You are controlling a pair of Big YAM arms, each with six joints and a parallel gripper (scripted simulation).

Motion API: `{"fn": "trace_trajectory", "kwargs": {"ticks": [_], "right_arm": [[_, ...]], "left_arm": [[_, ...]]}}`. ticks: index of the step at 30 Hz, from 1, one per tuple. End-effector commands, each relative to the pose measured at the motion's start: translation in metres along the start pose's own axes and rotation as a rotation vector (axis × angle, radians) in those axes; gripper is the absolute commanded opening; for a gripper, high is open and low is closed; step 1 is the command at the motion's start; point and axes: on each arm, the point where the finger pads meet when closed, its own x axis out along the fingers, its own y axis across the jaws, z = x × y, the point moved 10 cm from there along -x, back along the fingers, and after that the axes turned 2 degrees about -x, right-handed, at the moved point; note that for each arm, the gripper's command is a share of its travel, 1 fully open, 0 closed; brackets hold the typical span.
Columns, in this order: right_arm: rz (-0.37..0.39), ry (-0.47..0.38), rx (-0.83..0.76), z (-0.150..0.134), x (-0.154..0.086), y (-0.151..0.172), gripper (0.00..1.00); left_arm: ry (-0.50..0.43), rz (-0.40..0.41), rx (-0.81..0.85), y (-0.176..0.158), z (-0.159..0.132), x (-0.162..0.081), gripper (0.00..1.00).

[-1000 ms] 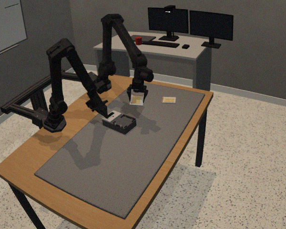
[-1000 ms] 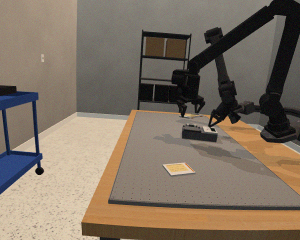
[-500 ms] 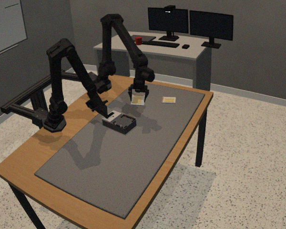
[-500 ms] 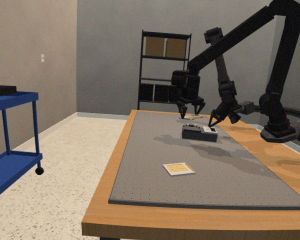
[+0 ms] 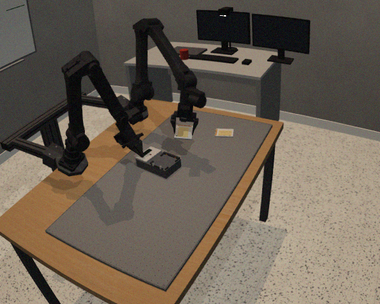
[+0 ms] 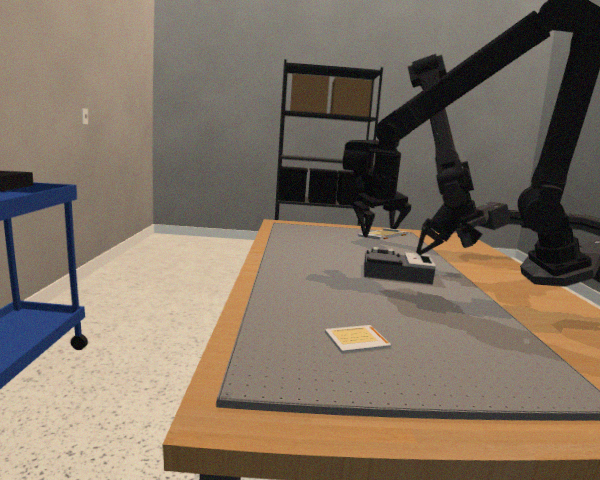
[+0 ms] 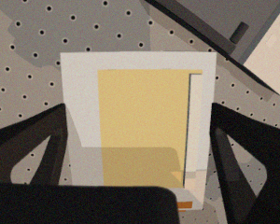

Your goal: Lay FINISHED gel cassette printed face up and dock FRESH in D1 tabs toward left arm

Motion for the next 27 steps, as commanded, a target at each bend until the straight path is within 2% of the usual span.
{"fn": "trace_trajectory", "kwargs": {"ticks": [1, 11, 27], "right_arm": [[0.081, -0.077, -0.078, 0.032, 0.020, 0.032, 0.00], [0.081, -0.077, -0.078, 0.032, 0.020, 0.032, 0.00], [0.081, -0.077, -0.078, 0.032, 0.020, 0.032, 0.00]], "left_arm": [[-0.017, 0.018, 0.004, 0.002, -0.003, -0.013, 0.00], [-0.017, 0.018, 0.004, 0.002, -0.003, -0.014, 0.00], [-0.097, -0.022, 0.438, -0.036, 0.037, 0.013, 0.00]]}}
